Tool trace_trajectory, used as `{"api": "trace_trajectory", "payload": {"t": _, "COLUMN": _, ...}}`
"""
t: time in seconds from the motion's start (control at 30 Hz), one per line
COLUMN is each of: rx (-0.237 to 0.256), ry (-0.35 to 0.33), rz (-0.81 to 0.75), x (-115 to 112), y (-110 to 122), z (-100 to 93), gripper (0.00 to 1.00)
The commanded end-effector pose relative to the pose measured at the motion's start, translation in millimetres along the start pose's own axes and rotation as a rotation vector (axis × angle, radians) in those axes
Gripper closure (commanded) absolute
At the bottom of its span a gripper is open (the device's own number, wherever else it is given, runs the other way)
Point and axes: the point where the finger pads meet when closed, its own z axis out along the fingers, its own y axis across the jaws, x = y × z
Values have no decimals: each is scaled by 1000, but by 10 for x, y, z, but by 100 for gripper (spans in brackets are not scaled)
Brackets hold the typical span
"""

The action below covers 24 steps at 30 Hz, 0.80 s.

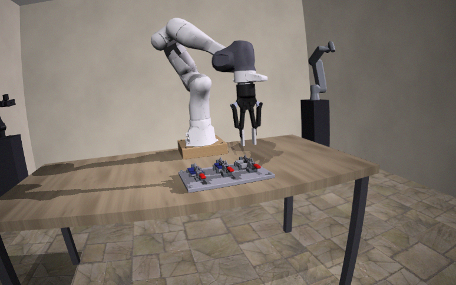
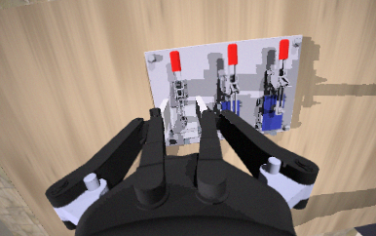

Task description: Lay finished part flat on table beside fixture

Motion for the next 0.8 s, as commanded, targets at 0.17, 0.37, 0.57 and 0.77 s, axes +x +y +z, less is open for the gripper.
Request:
{"api": "trace_trajectory", "payload": {"t": 0.17, "rx": 7, "ry": -10, "rz": -37, "x": 308, "y": -52, "z": 25, "gripper": 72}}
{"api": "trace_trajectory", "payload": {"t": 0.37, "rx": 7, "ry": -9, "rz": -37, "x": 484, "y": -59, "z": 26, "gripper": 72}}
{"api": "trace_trajectory", "payload": {"t": 0.57, "rx": 7, "ry": -9, "rz": -37, "x": 641, "y": -65, "z": 27, "gripper": 72}}
{"api": "trace_trajectory", "payload": {"t": 0.77, "rx": 7, "ry": -9, "rz": -37, "x": 674, "y": -66, "z": 28, "gripper": 72}}
